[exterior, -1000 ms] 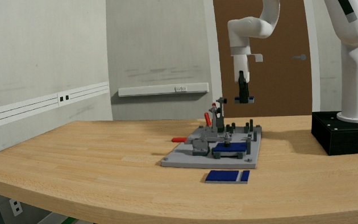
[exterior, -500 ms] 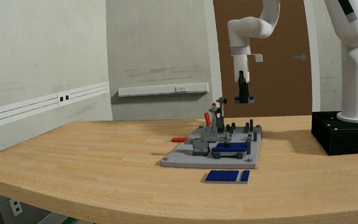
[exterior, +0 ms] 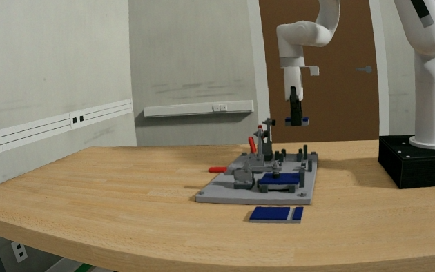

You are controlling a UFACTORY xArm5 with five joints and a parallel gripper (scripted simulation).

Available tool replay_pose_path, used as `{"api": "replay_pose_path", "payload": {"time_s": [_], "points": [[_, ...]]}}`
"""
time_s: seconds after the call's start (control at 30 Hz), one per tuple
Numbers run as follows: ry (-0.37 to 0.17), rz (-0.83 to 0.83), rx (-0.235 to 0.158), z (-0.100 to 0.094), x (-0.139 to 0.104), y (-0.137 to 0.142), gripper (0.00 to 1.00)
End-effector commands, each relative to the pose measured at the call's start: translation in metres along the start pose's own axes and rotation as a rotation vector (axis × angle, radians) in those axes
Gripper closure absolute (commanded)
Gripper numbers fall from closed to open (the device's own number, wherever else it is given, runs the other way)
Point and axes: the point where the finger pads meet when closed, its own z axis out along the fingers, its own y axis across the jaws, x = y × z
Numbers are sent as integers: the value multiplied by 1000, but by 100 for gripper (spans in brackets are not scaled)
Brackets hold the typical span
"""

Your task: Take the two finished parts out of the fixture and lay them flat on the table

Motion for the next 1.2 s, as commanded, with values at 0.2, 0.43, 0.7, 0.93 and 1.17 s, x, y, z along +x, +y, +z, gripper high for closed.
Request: {"api": "replay_pose_path", "payload": {"time_s": [0.2, 0.43, 0.7, 0.93, 1.17], "points": [[-4, 0, 2, 8, -1, -1, 100], [-4, 0, 2, 17, -2, -1, 100], [-4, 0, 2, 37, -2, -1, 100], [-4, 0, 2, 50, -2, -1, 100], [-4, 0, 2, 66, -2, -1, 100]]}}
